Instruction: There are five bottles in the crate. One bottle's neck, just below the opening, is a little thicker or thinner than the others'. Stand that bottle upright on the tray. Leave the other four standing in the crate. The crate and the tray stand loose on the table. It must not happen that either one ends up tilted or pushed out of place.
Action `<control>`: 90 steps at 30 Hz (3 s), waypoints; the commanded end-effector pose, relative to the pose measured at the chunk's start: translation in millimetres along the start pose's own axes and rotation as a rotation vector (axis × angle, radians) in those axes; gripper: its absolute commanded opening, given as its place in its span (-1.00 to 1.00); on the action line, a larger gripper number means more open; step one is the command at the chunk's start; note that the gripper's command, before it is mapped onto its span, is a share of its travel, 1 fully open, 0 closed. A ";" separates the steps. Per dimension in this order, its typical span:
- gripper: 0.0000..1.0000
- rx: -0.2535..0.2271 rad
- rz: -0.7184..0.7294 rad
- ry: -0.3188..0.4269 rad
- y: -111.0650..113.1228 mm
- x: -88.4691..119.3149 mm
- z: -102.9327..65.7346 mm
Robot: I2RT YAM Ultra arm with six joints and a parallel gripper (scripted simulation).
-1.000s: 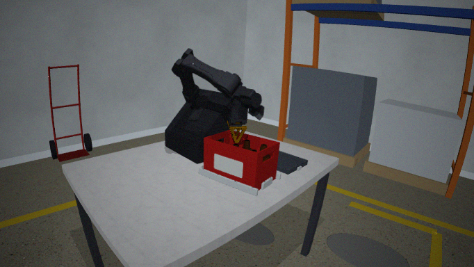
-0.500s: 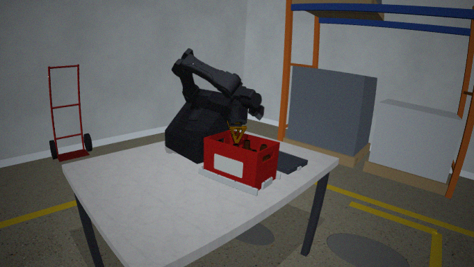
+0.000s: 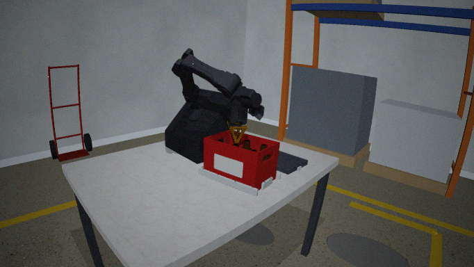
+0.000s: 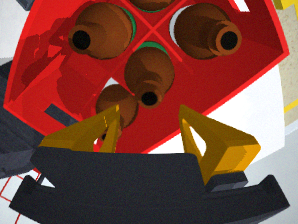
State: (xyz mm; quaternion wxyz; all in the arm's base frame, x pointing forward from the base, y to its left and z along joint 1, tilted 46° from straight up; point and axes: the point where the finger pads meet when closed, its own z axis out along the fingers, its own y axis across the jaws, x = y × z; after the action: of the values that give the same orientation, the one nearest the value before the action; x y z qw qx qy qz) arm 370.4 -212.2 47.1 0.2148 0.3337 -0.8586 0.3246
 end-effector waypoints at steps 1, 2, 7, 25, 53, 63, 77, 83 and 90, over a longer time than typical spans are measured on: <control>0.21 0.011 -0.006 -0.018 -3.2 -11.3 -6.3; 0.21 0.011 -0.006 -0.018 -3.2 -11.3 -6.3; 0.21 0.011 -0.006 -0.018 -3.2 -11.3 -6.3; 0.21 0.015 0.001 -0.021 -5.1 -10.0 -9.5; 0.21 0.015 -0.001 -0.021 -4.9 -10.6 -8.9; 0.21 0.015 -0.001 -0.021 -4.9 -10.6 -8.9; 0.21 0.015 -0.001 -0.021 -4.9 -10.6 -8.9; 0.21 0.015 -0.001 -0.021 -4.9 -10.6 -8.9; 0.21 0.016 0.000 -0.022 -4.5 -9.5 -9.5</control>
State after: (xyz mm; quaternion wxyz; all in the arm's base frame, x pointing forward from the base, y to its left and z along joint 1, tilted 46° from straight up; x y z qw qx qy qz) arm 372.0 -212.5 45.1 0.2154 0.3330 -0.8589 0.3242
